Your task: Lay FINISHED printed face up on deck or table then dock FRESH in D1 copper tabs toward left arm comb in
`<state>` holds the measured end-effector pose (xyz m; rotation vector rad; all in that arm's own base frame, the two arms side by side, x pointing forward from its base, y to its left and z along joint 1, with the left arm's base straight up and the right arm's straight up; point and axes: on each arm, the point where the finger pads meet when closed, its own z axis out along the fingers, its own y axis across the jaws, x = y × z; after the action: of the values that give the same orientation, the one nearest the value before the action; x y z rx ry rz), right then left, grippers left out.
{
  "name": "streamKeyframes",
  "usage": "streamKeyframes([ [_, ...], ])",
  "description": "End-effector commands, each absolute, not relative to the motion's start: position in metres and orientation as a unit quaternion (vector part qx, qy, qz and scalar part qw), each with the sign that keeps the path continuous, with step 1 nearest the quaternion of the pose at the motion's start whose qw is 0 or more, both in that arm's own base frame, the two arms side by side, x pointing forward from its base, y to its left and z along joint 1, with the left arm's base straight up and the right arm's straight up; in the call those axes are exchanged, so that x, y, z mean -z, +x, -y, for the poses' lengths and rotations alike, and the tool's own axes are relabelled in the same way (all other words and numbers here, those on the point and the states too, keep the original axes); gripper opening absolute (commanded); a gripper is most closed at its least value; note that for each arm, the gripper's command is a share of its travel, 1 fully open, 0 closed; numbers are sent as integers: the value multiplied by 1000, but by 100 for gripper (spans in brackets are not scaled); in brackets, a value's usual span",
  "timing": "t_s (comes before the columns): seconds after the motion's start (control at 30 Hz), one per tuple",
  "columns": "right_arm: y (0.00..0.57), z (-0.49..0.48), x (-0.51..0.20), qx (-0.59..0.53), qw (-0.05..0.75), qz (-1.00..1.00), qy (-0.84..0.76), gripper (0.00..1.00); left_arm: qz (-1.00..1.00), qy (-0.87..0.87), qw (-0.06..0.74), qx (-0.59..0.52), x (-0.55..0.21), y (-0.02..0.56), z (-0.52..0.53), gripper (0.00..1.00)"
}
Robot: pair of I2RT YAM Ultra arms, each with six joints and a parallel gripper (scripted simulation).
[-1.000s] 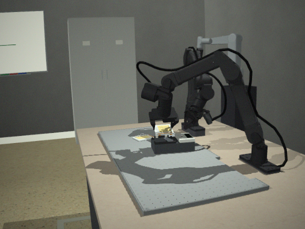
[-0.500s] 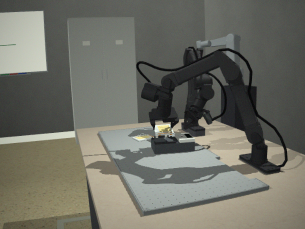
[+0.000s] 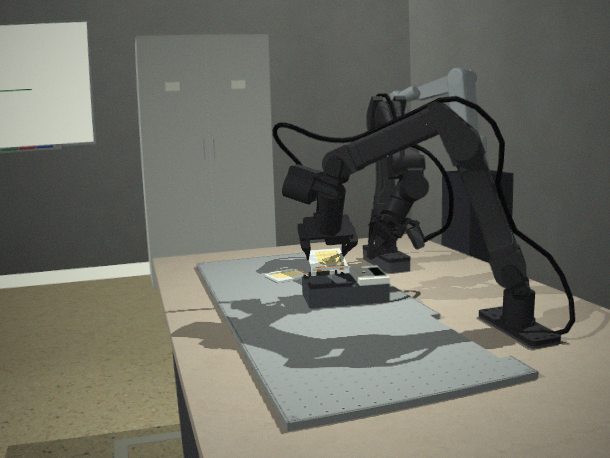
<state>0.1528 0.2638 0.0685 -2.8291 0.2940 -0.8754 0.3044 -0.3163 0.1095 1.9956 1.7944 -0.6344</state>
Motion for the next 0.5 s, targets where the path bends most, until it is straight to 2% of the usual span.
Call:
streamKeyframes([
  [0.0, 157, -264, -76, 300, 90, -107, -944, 0, -627, 713, 217, 227, -124, 308, 322, 0],
  [0.47, 158, -266, -76, 300, 89, -108, -944, 0, -627, 713, 217, 227, -124, 308, 322, 0],
])
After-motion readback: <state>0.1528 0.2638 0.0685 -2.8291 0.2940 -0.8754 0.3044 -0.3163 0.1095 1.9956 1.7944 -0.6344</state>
